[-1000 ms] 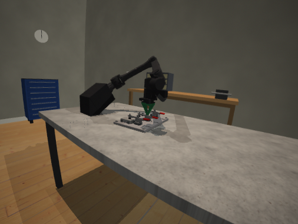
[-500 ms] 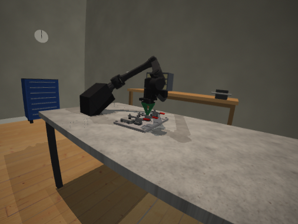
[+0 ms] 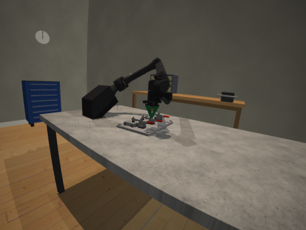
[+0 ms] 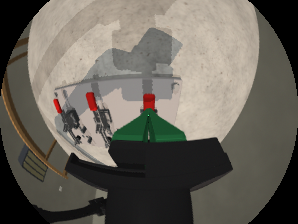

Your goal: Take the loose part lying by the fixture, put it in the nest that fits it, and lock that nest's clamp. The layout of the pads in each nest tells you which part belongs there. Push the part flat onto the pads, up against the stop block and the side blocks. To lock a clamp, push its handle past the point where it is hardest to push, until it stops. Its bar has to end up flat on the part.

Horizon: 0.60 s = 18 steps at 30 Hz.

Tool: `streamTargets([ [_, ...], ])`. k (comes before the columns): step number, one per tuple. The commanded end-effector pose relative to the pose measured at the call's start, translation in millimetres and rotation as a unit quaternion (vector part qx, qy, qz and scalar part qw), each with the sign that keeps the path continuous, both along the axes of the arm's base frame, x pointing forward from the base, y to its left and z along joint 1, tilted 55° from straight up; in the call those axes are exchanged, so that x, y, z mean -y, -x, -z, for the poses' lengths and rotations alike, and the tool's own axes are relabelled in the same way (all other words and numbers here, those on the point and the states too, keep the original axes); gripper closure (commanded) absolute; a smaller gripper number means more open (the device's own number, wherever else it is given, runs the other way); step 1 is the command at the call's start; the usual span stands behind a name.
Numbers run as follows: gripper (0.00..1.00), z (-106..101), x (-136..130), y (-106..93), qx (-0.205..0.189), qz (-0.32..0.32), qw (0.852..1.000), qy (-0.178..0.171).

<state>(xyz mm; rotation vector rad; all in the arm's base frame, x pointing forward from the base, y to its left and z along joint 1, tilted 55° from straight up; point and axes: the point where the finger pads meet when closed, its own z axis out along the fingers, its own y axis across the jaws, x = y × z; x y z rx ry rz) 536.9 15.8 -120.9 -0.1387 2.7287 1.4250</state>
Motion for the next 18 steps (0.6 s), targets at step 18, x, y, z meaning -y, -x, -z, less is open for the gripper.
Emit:
streamTargets([
  [18, 1.0, 10, -12, -7.1, 0.0, 0.003, 1.0, 0.0],
])
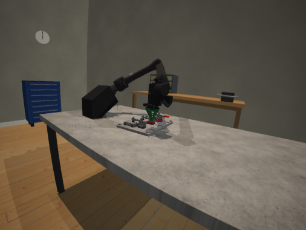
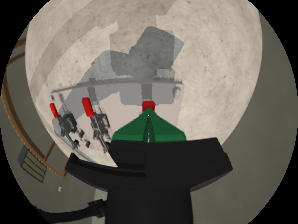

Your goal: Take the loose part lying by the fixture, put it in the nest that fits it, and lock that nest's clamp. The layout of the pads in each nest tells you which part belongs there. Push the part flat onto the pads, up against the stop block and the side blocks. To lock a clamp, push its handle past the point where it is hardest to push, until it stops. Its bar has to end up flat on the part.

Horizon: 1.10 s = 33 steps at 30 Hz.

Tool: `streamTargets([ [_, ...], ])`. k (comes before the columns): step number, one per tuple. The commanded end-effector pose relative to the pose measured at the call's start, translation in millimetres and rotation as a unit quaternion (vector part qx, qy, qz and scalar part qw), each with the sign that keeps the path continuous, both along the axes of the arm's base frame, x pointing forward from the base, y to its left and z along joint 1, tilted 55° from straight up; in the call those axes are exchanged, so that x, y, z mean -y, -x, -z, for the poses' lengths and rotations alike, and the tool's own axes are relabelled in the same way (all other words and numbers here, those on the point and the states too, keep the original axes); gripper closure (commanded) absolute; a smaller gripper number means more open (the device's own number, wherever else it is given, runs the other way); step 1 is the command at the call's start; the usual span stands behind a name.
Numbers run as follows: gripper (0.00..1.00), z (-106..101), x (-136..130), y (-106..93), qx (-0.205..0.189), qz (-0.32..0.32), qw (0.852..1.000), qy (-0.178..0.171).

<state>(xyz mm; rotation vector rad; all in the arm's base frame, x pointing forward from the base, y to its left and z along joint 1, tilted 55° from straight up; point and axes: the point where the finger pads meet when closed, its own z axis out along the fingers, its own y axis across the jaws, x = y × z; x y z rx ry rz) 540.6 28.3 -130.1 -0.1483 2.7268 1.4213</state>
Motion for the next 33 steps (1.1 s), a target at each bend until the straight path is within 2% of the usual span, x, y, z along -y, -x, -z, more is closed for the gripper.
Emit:
streamTargets([
  [1, 1.0, 1.1, 0.3, -3.4, -0.003, 0.005, 1.0, -0.001],
  [33, 1.0, 0.7, 0.6, 0.1, -0.003, 0.005, 1.0, -0.001],
])
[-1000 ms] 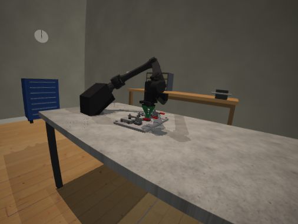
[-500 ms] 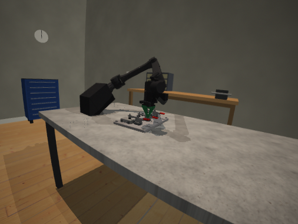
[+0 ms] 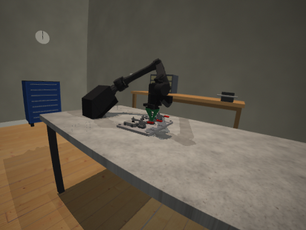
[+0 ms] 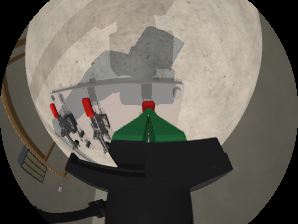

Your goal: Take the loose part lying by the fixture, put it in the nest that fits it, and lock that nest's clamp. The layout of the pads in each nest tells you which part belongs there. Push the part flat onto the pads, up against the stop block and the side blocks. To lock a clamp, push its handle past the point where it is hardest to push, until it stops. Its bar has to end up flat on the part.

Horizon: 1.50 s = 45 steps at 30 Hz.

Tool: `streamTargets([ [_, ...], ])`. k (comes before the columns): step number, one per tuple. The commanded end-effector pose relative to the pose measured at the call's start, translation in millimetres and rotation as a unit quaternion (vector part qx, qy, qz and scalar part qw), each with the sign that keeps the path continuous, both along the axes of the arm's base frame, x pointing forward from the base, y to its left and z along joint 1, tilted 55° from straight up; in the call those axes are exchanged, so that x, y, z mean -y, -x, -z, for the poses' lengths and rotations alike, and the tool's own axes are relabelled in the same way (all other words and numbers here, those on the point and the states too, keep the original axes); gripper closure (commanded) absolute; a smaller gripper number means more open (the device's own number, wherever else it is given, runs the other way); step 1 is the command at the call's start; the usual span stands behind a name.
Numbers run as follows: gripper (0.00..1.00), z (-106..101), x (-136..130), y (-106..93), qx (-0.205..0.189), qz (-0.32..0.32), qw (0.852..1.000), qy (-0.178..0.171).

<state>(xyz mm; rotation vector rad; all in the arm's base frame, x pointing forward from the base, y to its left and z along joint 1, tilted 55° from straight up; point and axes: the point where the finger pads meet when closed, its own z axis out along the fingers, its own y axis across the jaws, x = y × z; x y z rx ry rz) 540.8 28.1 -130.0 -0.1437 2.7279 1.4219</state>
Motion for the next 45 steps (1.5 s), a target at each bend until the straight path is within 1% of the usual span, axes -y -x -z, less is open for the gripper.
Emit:
streamTargets([
  [1, 1.0, 0.2, 0.8, 0.6, -0.001, 0.004, 1.0, -0.001],
  [10, 1.0, -7.3, 4.9, -2.0, 0.009, 0.006, 1.0, 0.001],
  [45, 1.0, -5.8, 3.9, -0.5, 0.004, 0.006, 1.0, 0.0],
])
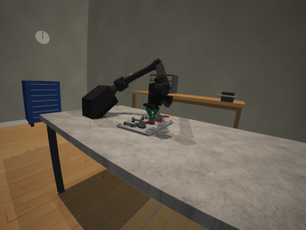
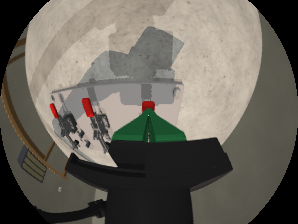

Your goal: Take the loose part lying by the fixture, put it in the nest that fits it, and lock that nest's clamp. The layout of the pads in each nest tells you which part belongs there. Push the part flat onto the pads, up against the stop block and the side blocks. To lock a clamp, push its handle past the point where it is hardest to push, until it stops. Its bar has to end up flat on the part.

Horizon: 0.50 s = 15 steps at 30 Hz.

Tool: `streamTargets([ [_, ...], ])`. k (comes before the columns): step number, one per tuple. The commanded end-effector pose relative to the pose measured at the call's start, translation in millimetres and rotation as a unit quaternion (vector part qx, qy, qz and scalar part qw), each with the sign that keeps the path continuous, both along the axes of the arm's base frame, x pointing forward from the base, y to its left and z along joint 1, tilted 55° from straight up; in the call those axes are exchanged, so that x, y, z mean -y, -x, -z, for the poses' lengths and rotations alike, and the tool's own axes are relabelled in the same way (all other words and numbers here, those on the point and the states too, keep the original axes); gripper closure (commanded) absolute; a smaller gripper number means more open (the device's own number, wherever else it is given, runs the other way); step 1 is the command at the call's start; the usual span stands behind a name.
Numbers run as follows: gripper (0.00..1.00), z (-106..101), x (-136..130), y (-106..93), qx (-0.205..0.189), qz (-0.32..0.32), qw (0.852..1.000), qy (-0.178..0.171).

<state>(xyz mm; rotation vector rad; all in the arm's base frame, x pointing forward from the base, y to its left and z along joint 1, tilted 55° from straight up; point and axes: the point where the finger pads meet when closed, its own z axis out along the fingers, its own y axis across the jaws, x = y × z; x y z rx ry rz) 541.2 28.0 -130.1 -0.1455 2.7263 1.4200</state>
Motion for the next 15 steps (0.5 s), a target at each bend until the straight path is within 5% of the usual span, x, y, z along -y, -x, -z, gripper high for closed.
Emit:
streamTargets([
  [1, 1.0, -6, 4, -0.1, 0.003, 0.006, 1.0, 0.0],
  [15, 1.0, 1, -4, -11.5, -0.002, -0.001, 1.0, -0.001],
])
